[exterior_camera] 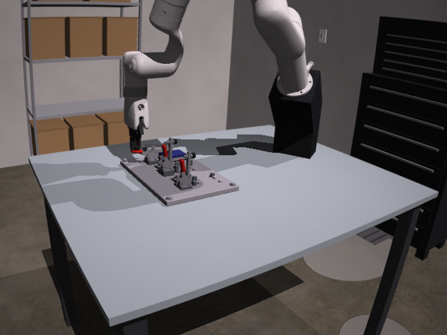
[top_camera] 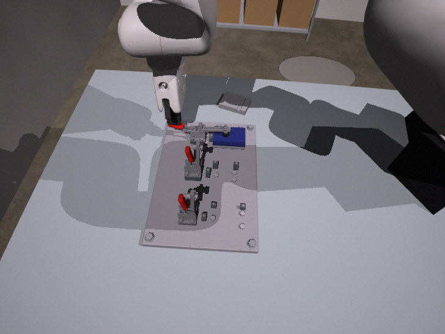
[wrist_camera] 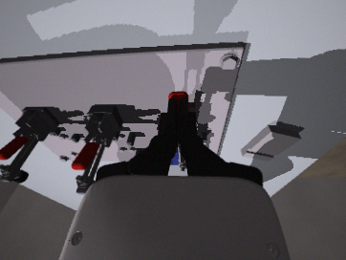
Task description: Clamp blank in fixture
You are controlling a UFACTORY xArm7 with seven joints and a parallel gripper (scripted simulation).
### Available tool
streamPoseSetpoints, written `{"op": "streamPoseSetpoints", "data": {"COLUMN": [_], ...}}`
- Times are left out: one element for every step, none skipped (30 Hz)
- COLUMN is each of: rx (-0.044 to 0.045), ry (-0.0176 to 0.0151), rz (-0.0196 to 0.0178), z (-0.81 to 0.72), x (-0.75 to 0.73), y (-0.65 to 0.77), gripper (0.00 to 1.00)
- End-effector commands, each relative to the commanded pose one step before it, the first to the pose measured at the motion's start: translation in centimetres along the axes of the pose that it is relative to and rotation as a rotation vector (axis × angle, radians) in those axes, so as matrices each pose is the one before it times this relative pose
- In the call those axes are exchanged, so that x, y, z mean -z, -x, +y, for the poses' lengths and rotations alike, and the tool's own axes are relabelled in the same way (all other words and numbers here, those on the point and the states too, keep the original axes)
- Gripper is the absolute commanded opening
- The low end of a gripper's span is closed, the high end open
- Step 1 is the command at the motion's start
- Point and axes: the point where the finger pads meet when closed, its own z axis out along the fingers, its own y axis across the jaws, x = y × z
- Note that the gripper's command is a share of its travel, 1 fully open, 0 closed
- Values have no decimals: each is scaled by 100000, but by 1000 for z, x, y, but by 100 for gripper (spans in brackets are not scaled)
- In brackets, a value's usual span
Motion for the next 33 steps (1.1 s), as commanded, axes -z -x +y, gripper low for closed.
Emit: {"op": "streamPoseSetpoints", "data": {"rx": [-47, 0, 0, 0, 0, 0, 0, 0, 0, 0, 0, 0, 0, 0, 0, 0, 0, 0, 0, 0, 0, 0, 0, 0, 0, 0, 0, 0, 0, 0, 0, 0, 0], "ry": [274, 0, 0, 0, 0, 0, 0, 0, 0, 0, 0, 0, 0, 0, 0, 0, 0, 0, 0, 0, 0, 0, 0, 0, 0, 0, 0, 0, 0, 0, 0, 0, 0], "rz": [212, 0, 0, 0, 0, 0, 0, 0, 0, 0, 0, 0, 0, 0, 0, 0, 0, 0, 0, 0, 0, 0, 0, 0, 0, 0, 0, 0, 0, 0, 0, 0, 0], "z": [131, 0, 0, 0, 0, 0, 0, 0, 0, 0, 0, 0, 0, 0, 0, 0, 0, 0, 0, 0, 0, 0, 0, 0, 0, 0, 0, 0, 0, 0, 0, 0, 0], "x": [68, -45, -45, -34, -17, -3, 0, 0, 0, 0, 0, 0, 0, 0, 0, 0, -3, -17, -34, -45, -45, -34, -17, -3, 0, 0, 0, 0, 0, 0, 0, 0, 0], "y": [-81, 0, 0, 0, 0, 0, 0, 0, 0, 0, 0, 0, 0, 0, 0, 0, 0, 0, 0, 0, 0, 0, 0, 0, 0, 0, 0, 0, 0, 0, 0, 0, 0], "gripper": [0, 0, 0, 0, 0, 0, 0, 0, 0, 0, 0, 0, 0, 0, 0, 0, 0, 0, 0, 0, 0, 0, 0, 0, 0, 0, 0, 0, 0, 0, 0, 0, 0]}}
